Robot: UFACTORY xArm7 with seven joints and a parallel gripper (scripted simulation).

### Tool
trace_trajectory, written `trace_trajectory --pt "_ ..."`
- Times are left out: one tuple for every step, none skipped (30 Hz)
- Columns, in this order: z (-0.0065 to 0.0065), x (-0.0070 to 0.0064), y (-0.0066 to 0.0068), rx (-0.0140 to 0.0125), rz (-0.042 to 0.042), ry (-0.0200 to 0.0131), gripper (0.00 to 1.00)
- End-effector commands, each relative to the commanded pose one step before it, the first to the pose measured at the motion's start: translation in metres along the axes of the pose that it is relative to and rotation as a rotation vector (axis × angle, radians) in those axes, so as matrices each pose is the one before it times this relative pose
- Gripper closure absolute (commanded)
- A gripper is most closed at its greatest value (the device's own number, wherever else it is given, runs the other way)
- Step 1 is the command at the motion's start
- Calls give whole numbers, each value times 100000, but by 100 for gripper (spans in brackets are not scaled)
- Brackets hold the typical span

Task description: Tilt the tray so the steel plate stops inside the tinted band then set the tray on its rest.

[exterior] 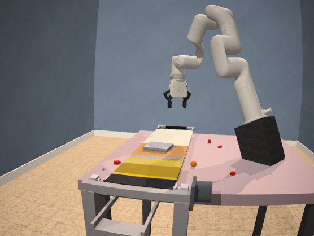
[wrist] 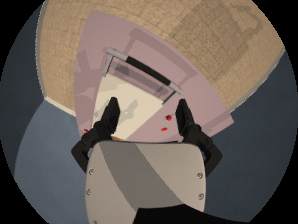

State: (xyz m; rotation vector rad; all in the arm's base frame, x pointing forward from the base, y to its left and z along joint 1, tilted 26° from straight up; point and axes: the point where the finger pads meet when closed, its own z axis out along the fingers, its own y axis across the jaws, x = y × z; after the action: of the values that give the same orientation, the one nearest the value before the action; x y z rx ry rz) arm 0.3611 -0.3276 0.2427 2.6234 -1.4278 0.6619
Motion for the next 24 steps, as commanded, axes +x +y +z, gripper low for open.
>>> trace_trajectory --pt "2 166 -46 -1024 9683 596 0" --pt "46 0 -1 -10 2725 3 0" --pt "44 0 0 -8 2639 2 0" --pt "47 0 0 -8 2782 2 0" --pt "45 0 0 -8 2709 2 0" --pt "45 -1 0 -6 2699 2 0" --pt "46 -1 0 -6 2716 2 0" --pt "46 -1 0 -6 2728 2 0" --pt "46 -1 0 -5 2712 1 0" --pt "45 -1 0 -4 2685 1 0" --pt "47 -1 0 -5 2759 1 0" --pt "45 -1 0 -4 2679 0 0" --pt "45 -1 0 -3 2665 0 0" --pt "47 -1 0 -3 2776 0 0" --pt "0 0 0 0 0 0 0" --pt "0 0 0 0 0 0 0" --pt "71 -2 1 -4 4177 -1 0" --pt "47 -1 1 -2 2783 -1 0" --pt "46 -1 1 -2 2729 -1 0" --pt "45 -1 1 -1 2637 -2 0" --pt "48 -1 1 -1 2806 -3 0" --pt "46 -1 1 -1 2703 -3 0" --pt "45 -1 1 0 2663 -3 0" --pt "47 -1 1 0 2777 -4 0"
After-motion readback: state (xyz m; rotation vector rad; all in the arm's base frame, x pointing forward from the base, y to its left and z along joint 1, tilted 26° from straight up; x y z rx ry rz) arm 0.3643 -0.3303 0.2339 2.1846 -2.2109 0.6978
